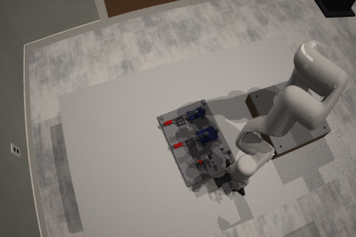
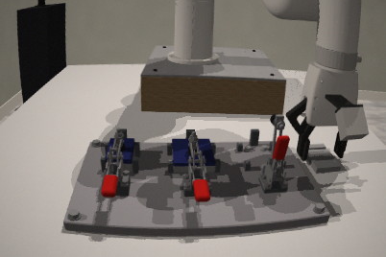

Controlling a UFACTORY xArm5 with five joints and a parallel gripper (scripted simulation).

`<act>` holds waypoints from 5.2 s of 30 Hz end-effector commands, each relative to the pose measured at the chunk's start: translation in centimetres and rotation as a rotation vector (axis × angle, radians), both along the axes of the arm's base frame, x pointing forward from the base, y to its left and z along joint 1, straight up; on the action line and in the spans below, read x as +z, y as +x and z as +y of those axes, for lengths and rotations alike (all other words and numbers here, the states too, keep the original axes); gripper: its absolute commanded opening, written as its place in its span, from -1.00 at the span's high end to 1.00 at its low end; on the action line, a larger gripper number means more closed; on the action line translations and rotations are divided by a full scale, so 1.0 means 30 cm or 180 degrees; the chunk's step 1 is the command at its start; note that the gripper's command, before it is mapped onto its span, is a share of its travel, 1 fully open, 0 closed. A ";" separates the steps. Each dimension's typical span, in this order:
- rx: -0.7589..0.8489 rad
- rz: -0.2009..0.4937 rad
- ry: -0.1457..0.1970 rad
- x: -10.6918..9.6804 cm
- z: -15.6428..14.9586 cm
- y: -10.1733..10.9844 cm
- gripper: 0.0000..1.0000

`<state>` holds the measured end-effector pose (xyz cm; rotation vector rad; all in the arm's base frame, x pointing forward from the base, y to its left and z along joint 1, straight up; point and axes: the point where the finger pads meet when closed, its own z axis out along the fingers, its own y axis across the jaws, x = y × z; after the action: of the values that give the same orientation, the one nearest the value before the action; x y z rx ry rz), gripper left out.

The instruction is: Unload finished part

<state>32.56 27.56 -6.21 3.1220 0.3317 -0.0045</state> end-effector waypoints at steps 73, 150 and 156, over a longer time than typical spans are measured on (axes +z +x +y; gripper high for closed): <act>0.0000 -0.0009 0.0007 0.350 0.003 0.004 -0.63; 0.0000 -0.0008 0.0007 0.644 0.003 0.004 -0.63; 0.0000 -0.0008 0.0007 0.644 0.003 0.004 -0.63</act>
<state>32.59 27.56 12.96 3.1218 0.3316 -0.0051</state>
